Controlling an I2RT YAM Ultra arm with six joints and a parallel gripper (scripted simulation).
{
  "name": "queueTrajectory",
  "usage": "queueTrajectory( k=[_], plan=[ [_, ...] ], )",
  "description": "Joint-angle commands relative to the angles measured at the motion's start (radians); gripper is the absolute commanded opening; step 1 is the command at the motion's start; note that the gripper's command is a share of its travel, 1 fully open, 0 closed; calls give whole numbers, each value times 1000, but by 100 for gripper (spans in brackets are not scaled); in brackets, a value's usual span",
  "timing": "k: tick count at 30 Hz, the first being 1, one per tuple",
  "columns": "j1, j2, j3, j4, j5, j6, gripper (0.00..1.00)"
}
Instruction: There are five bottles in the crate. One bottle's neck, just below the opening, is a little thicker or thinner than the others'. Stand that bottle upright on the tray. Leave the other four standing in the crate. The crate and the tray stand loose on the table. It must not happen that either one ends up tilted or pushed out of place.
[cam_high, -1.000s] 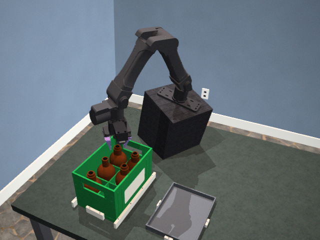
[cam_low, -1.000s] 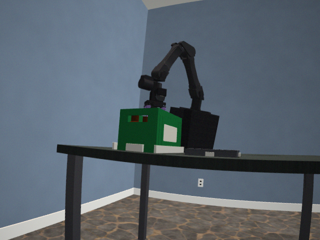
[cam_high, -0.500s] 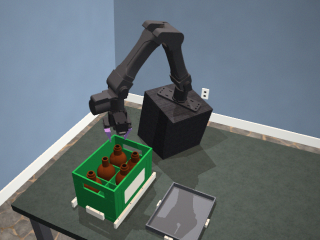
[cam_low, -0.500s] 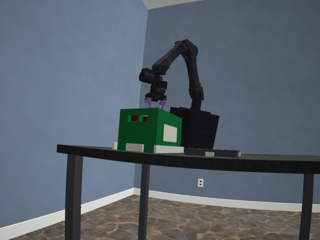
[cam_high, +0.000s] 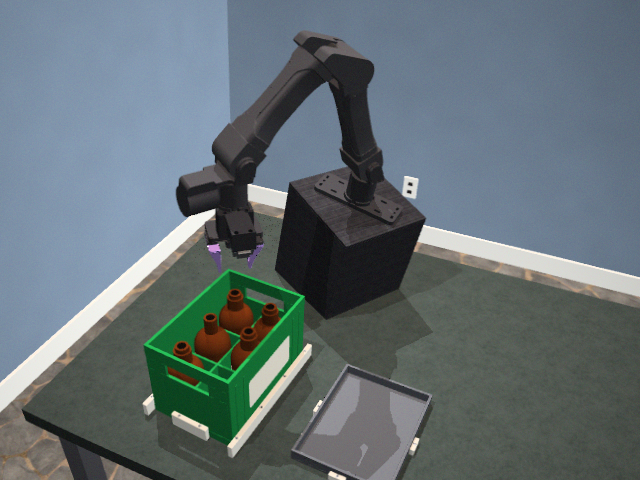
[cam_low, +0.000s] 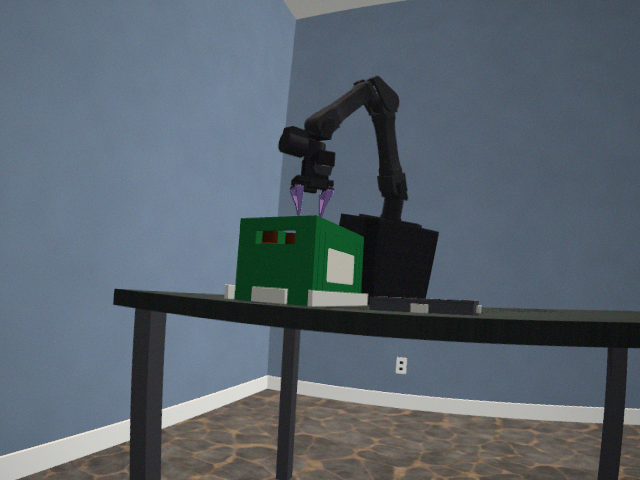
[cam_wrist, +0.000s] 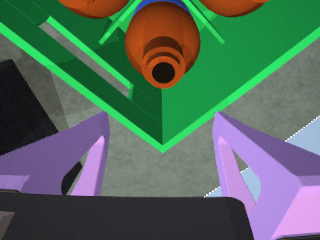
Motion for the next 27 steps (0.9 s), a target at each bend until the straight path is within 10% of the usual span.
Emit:
queueTrajectory(
  k=[1, 14, 15, 27],
  plan=[
    [-14, -26, 39, -37, -12, -10, 61],
    [-14, -27, 39, -38, -12, -10, 61],
    [-14, -27, 39, -38, -12, -7, 0],
    [-14, -27, 39, -38, -12, -7, 0]
  ],
)
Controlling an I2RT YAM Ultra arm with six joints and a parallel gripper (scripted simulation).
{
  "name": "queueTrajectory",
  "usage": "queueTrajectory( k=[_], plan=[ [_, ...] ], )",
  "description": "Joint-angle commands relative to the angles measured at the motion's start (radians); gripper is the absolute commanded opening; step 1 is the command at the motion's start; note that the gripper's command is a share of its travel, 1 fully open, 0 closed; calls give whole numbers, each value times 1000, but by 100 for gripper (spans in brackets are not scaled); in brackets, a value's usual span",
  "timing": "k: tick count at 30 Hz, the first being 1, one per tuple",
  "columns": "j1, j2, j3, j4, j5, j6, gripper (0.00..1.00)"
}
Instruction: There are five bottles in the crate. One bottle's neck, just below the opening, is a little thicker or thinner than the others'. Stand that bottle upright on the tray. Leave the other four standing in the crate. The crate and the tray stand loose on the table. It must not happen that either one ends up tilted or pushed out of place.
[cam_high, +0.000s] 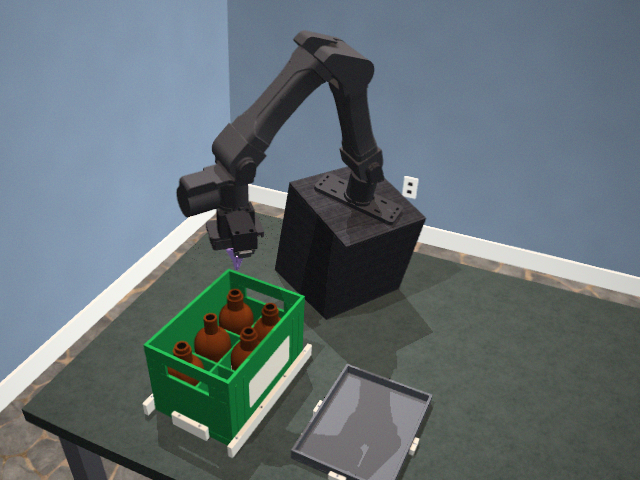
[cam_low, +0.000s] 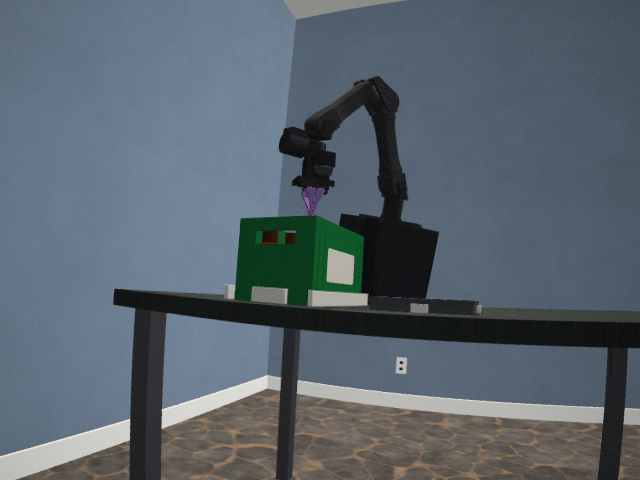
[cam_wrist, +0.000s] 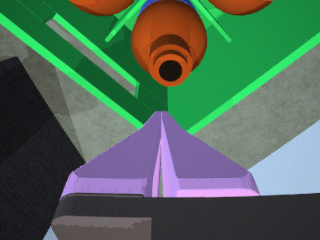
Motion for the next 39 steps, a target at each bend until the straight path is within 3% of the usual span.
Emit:
queueTrajectory(
  k=[1, 30, 32, 34, 38, 39],
  plan=[
    [-14, -27, 39, -21, -12, -4, 0],
    [-14, -27, 39, -21, -12, -4, 0],
    [23, -38, 31, -19, -13, 23, 0],
    [92, -72, -43, 9, -14, 89, 0],
    [139, -97, -65, 17, -14, 136, 0],
    [189, -123, -83, 23, -5, 187, 0]
  ],
)
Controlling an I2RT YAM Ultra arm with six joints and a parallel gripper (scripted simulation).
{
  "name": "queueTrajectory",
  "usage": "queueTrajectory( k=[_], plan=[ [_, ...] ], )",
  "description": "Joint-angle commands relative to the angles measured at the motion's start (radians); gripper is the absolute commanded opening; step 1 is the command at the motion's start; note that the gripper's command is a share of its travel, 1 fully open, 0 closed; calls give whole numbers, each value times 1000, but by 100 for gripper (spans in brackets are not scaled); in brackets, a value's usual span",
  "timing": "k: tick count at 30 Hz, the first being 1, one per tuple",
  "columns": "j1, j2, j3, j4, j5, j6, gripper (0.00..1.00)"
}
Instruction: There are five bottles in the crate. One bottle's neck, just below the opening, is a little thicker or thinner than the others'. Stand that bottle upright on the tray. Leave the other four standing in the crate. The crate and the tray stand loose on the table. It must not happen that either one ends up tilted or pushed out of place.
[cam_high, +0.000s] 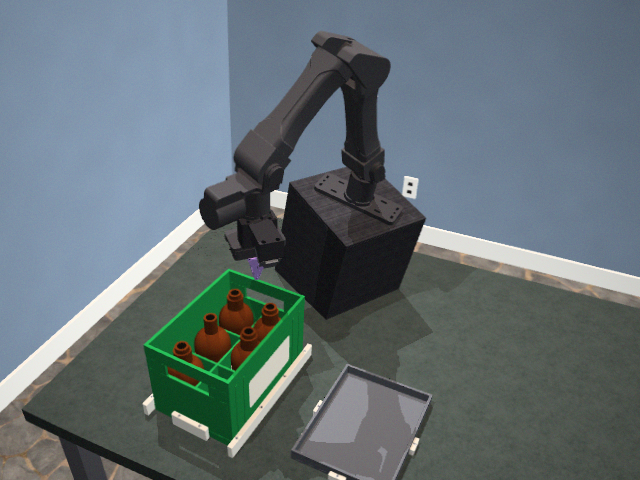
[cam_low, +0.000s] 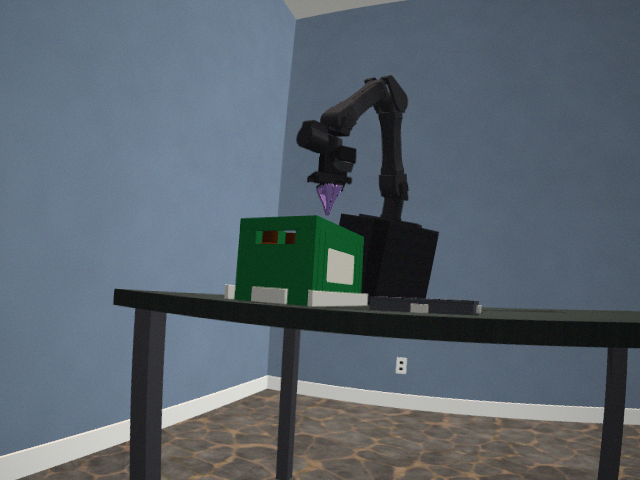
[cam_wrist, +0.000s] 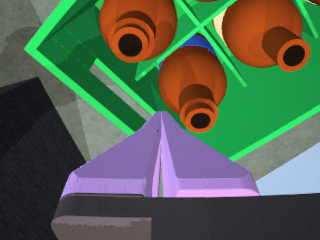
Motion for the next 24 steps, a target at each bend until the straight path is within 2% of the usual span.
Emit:
queueTrajectory(
  k=[1, 11, 12, 24],
  plan=[
    [68, -64, -51, 15, 1, 119, 0],
    [96, -82, -64, 23, 6, 153, 0],
    [76, -80, -64, 23, 1, 153, 61],
    [85, -80, -61, 23, 0, 152, 61]
  ],
)
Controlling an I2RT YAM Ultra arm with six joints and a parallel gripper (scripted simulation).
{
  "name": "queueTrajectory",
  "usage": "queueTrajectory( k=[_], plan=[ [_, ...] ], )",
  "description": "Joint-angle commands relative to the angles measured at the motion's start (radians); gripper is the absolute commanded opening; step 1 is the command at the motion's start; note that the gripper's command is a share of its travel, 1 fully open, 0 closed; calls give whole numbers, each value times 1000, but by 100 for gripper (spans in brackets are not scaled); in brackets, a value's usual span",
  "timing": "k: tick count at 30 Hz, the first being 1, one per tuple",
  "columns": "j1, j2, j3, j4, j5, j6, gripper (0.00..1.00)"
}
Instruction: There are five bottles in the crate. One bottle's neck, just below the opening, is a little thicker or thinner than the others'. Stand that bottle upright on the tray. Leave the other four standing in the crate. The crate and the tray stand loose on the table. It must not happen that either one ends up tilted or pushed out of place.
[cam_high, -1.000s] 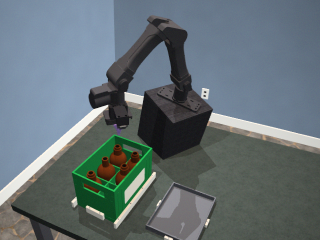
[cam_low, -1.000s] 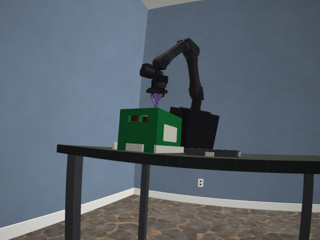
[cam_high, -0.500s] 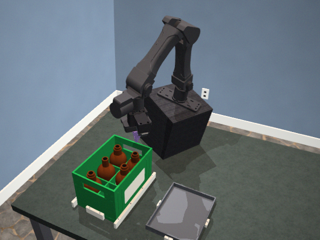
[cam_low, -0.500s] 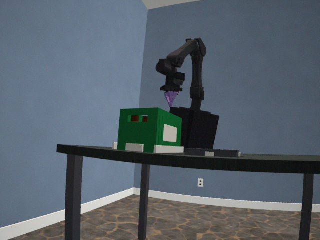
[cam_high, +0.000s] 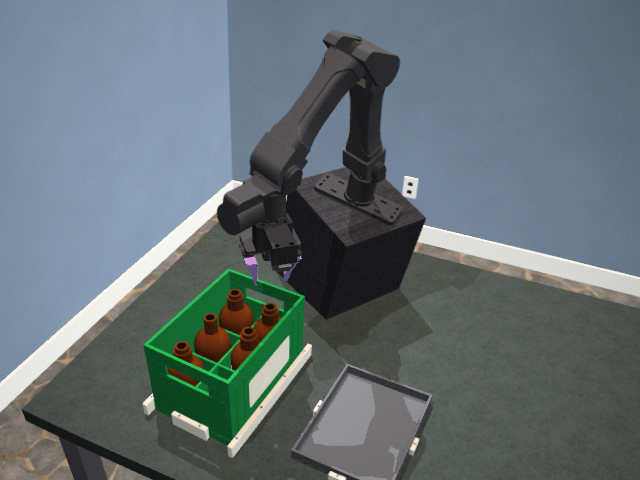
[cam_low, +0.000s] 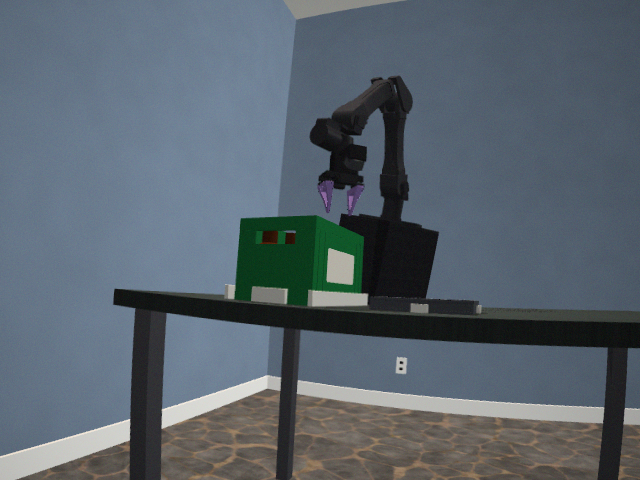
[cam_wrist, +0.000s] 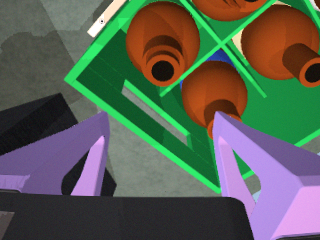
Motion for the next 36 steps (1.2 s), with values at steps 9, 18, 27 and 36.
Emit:
queueTrajectory(
  k=[9, 18, 27, 36],
  plan=[
    [-2, -24, -16, 18, -5, 7, 61],
    [-2, -24, -16, 18, -5, 7, 61],
    [-2, -22, -18, 18, -5, 7, 61],
    [7, 15, -25, 28, -3, 10, 61]
  ],
)
